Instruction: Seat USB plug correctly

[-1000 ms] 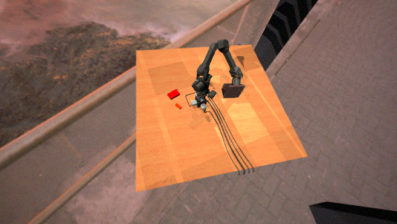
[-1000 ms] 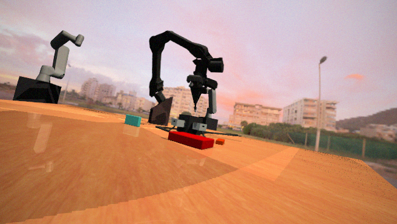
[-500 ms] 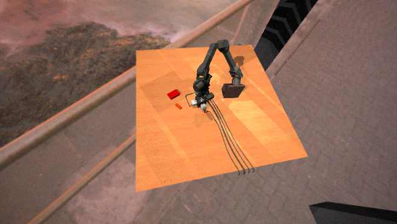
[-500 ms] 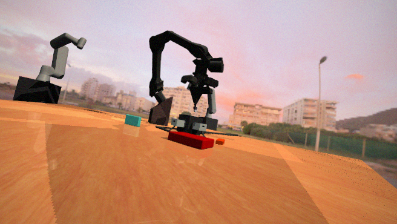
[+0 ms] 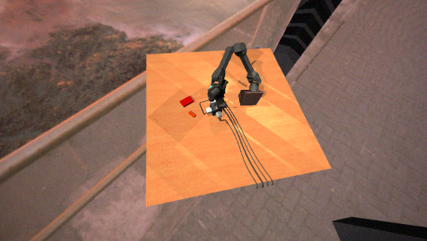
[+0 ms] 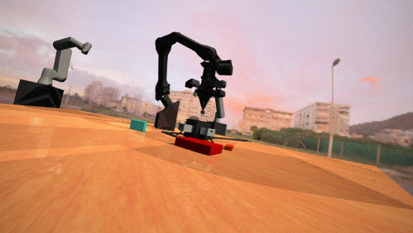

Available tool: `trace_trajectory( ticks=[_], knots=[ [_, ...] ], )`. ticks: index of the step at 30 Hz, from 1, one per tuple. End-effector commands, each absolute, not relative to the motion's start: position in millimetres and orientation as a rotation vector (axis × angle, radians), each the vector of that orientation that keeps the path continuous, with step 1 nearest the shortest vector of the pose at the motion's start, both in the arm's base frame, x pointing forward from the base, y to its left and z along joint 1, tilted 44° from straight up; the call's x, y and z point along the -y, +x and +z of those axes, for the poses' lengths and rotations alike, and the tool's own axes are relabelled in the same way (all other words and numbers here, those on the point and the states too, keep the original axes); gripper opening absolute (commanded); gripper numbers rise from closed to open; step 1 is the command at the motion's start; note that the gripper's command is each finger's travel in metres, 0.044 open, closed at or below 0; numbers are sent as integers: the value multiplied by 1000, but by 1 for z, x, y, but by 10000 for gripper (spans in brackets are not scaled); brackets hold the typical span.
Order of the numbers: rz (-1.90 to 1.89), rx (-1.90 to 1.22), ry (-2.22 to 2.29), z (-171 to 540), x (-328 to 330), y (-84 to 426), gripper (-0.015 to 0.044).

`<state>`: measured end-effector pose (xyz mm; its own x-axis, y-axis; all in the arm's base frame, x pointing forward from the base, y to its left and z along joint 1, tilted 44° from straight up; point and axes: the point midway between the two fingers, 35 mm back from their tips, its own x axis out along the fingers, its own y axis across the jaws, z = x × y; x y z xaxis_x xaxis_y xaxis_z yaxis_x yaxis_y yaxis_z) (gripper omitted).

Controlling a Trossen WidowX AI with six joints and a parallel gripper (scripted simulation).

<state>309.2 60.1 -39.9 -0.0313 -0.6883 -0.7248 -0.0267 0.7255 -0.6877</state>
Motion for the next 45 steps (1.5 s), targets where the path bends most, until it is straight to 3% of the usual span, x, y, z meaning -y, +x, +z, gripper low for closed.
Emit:
trace_trajectory(
  ticks=[1,45],
  knots=[
    [-652,-1494,-539,-40,-60,309,0],
    [-1348,-889,352,-40,-60,309,0]
  ],
)
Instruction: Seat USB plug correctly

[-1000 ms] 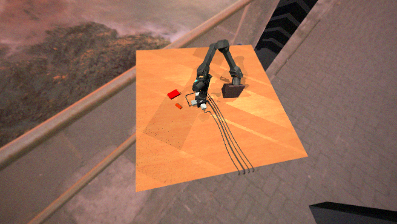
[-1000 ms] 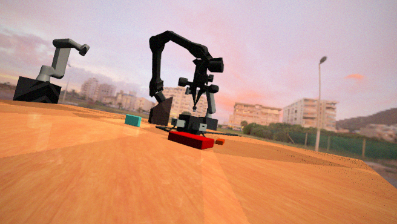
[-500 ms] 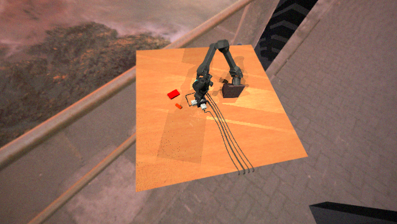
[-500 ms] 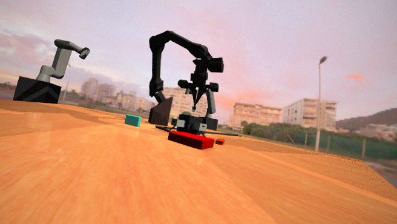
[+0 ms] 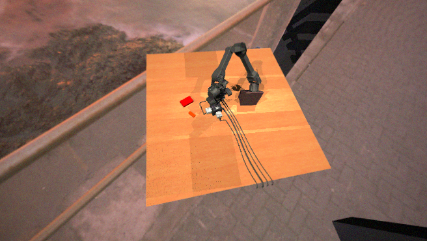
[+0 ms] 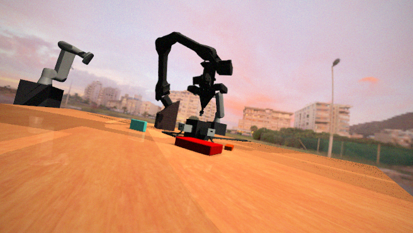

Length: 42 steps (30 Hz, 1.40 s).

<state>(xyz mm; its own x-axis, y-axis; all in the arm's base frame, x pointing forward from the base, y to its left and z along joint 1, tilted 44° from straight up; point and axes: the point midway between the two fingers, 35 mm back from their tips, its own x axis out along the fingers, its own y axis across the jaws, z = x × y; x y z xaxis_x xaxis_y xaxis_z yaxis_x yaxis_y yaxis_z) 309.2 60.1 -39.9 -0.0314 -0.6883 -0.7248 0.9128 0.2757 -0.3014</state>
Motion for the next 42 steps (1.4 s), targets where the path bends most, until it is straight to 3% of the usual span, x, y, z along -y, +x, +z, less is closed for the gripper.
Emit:
trace_trajectory(
  ticks=[1,42],
  knots=[
    [-1360,-872,372,-40,-60,309,0],
    [-1411,-810,473,-43,-59,309,0]
  ],
)
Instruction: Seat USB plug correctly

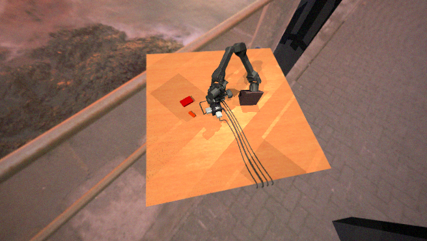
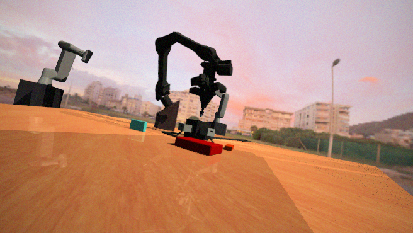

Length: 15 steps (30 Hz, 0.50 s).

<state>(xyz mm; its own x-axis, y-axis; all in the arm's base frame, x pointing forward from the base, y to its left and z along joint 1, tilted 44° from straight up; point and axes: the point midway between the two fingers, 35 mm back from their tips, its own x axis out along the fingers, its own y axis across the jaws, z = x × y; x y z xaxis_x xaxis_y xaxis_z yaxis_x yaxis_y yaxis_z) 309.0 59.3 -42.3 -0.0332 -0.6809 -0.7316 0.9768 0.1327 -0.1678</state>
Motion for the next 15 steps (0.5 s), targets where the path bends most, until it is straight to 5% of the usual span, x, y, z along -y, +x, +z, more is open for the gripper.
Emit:
trace_trajectory(
  ticks=[1,15],
  knots=[
    [-1411,-811,473,-43,-59,309,0],
    [-1410,-819,482,-45,-59,309,0]
  ],
)
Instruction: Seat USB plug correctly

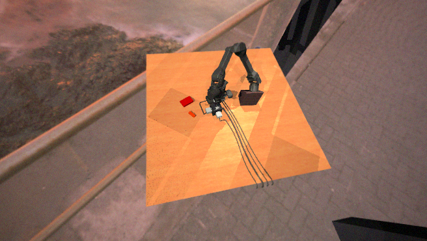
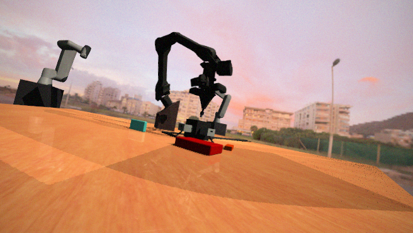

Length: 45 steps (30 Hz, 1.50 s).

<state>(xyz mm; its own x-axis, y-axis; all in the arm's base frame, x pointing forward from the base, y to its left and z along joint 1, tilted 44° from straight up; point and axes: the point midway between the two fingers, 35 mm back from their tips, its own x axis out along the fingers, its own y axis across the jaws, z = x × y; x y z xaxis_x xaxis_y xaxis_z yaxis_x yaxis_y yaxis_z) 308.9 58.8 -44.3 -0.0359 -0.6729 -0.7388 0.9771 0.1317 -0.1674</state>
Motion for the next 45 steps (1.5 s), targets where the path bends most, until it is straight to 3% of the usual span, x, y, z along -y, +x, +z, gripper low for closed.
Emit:
trace_trajectory(
  ticks=[1,45],
  knots=[
    [-1410,-819,482,-45,-59,309,0],
    [-1407,-844,509,-51,-57,308,0]
  ],
)
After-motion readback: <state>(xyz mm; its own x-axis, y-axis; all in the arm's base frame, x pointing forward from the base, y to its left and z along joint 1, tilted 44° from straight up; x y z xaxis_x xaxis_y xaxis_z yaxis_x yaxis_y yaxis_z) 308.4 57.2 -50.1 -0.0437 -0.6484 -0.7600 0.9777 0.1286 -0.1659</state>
